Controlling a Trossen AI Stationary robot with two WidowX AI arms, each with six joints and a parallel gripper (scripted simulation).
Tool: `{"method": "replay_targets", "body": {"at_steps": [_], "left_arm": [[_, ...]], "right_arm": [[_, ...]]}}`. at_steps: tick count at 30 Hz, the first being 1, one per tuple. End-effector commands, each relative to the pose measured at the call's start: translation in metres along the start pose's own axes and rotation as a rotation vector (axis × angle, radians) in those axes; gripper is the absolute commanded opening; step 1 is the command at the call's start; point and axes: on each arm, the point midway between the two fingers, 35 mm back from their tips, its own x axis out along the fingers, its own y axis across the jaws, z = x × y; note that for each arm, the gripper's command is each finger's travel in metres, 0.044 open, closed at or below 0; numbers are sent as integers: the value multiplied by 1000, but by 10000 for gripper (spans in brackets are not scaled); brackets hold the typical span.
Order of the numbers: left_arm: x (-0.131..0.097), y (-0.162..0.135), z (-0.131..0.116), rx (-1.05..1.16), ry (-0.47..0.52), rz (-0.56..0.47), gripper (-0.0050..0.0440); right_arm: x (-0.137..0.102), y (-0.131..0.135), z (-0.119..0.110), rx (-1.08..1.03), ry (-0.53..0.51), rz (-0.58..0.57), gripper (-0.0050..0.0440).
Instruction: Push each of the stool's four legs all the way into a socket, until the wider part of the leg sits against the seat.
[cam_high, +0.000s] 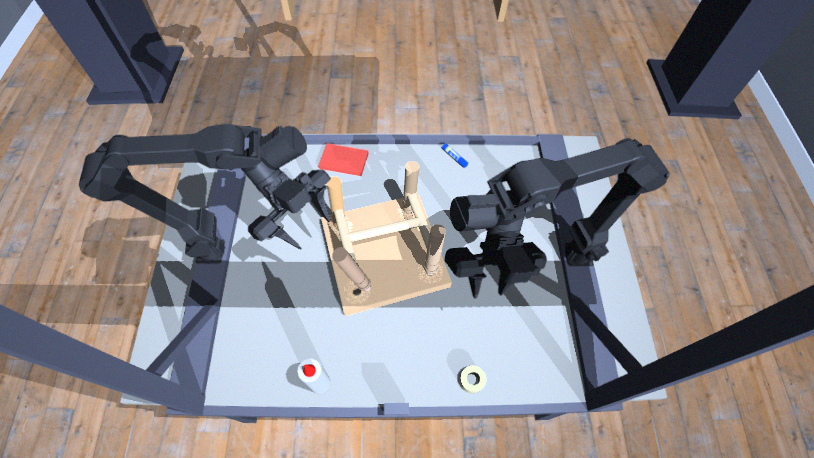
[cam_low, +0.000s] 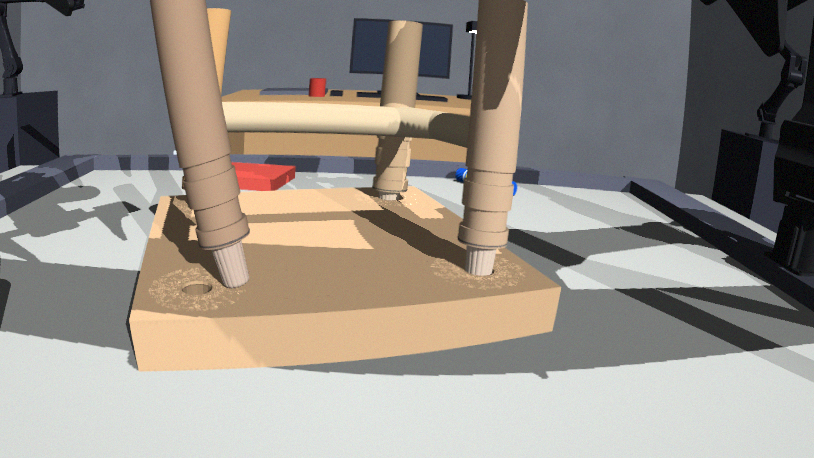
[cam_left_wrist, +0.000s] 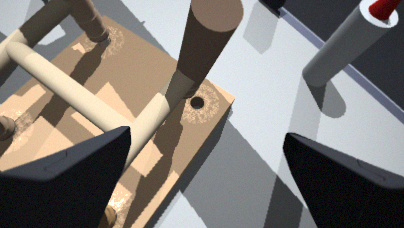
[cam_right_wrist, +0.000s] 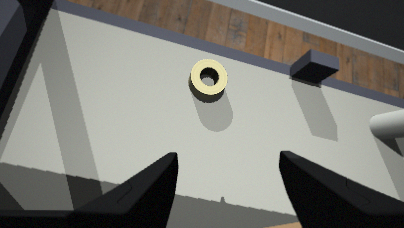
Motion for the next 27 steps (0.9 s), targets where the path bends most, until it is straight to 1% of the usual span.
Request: {"method": "replay_targets", "body": {"at_steps": [1, 2, 4, 7, 10, 15, 19, 21, 23, 27], "left_arm": [[-5, 5, 15, 39, -41, -40, 352], [-5, 4, 19, 39, -48, -43, 328], [-5, 4, 19, 39, -48, -43, 328], [-3, 1, 31, 37, -74, -53, 260], [-2, -1, 43, 28, -80, -51, 260], [2, -3, 53, 0, -52, -38, 260], [4, -5, 57, -27, -15, -24, 260], [4, -5, 57, -27, -15, -24, 260], [5, -5, 59, -42, 6, -16, 260], [8, -7, 62, -71, 51, 2, 260]], "right_arm": [[-24, -34, -22, 50, -44, -113, 260], [-29, -39, -27, 61, -50, -132, 260], [-29, -39, -27, 61, -50, -132, 260], [-43, -53, -45, 96, -65, -193, 260], [-60, -65, -66, 130, -79, -260, 260], [-88, -81, -99, 174, -103, -365, 260], [-109, -90, -120, 200, -139, -437, 260], [-109, -90, -120, 200, -139, -437, 260], [-118, -92, -134, 235, -156, -468, 260], [-134, -87, -175, 347, -181, -516, 260]]}}
